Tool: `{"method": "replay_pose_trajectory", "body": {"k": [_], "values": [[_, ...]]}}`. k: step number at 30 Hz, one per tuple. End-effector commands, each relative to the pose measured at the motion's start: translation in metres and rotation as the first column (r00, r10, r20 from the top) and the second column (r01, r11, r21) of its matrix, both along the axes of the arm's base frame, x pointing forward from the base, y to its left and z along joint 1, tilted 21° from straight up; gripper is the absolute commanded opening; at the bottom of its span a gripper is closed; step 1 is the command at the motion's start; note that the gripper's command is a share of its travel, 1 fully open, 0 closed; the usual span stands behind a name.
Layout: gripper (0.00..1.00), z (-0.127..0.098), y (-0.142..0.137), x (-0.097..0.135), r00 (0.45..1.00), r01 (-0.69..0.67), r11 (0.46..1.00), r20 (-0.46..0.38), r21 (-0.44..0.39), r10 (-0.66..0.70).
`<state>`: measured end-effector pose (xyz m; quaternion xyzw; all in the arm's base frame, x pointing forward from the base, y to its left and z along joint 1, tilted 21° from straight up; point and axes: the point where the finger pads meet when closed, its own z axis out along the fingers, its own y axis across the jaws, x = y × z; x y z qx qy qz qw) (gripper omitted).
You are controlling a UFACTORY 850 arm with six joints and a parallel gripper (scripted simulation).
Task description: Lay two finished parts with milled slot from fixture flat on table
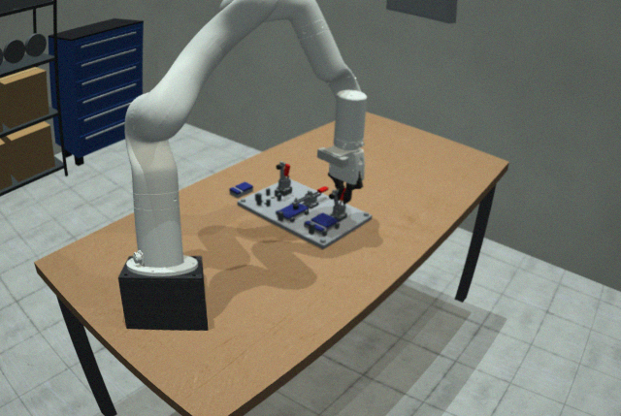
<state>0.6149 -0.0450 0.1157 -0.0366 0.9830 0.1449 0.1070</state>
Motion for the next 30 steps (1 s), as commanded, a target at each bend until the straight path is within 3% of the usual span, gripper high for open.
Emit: {"method": "replay_pose_trajectory", "body": {"k": [1,30], "values": [[0.0,0.0002,-0.0004,-0.0019,1.0,0.0,1.0,0.001,0.0,0.0],[0.0,-0.0011,-0.0006,-0.0074,1.0,0.0,1.0,0.001,0.0,0.0]]}}
